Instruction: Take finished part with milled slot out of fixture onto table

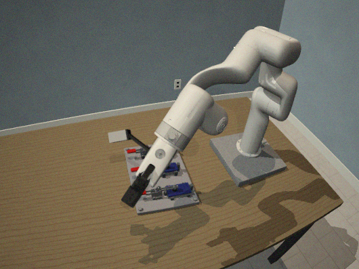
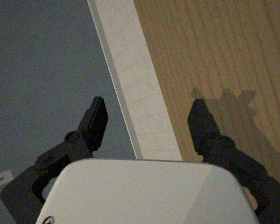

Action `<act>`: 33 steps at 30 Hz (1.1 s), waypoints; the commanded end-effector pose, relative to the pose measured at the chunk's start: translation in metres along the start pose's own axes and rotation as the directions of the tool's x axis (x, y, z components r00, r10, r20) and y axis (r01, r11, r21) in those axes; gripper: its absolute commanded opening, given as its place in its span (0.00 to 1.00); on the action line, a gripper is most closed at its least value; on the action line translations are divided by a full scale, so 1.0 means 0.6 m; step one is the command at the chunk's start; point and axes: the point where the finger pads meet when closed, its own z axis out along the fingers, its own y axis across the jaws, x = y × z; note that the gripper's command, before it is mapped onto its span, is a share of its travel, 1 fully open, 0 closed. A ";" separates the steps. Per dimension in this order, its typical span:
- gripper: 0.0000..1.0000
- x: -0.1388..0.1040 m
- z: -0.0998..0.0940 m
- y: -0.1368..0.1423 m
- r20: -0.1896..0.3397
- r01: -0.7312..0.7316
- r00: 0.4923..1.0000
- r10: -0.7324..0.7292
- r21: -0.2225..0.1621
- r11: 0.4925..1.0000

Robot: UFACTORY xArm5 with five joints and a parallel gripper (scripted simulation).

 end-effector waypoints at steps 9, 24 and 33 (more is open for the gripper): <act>1.00 0.002 -0.002 -0.003 -0.002 0.000 1.000 0.000 0.004 1.000; 1.00 0.060 -0.035 0.070 -0.025 -0.132 0.991 0.130 -0.084 0.988; 1.00 0.125 -0.093 0.181 -0.082 -0.327 0.945 0.317 -0.199 0.924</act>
